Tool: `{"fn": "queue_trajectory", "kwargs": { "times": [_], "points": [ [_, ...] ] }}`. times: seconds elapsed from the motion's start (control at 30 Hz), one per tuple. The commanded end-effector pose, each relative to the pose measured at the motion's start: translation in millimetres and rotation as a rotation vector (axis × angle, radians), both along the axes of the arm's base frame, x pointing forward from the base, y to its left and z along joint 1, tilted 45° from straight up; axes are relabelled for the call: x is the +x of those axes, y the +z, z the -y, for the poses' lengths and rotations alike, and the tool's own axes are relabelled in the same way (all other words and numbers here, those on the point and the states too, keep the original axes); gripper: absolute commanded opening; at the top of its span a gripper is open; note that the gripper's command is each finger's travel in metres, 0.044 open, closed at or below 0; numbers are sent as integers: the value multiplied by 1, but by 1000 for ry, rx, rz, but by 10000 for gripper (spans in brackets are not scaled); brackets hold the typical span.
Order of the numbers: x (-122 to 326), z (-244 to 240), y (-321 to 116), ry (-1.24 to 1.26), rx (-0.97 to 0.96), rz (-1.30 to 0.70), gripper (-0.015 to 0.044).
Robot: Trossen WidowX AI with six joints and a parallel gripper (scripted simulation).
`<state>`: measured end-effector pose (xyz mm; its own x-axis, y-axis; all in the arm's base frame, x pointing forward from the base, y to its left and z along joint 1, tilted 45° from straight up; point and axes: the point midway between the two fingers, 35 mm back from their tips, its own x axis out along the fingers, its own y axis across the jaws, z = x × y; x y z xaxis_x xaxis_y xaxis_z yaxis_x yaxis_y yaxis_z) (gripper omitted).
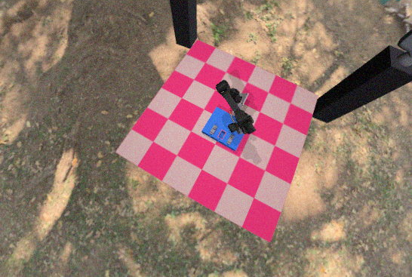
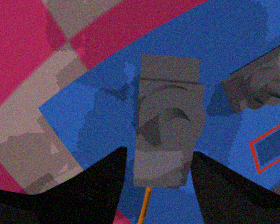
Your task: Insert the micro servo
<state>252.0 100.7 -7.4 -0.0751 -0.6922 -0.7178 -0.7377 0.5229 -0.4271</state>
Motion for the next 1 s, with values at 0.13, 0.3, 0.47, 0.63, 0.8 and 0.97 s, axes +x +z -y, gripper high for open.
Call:
{"fn": "queue_trajectory", "kwargs": {
  "times": [0.13,0.3,0.47,0.63,0.8,0.97],
  "points": [
    [1,0,0,6,1,1,85],
    [2,-7,7,6,1,1,0],
    [2,-18,23,6,1,0,0],
    [2,-19,23,6,1,0,0],
    [2,-19,24,6,1,0,0],
    [4,-18,25,6,1,0,0]
  ]
}}
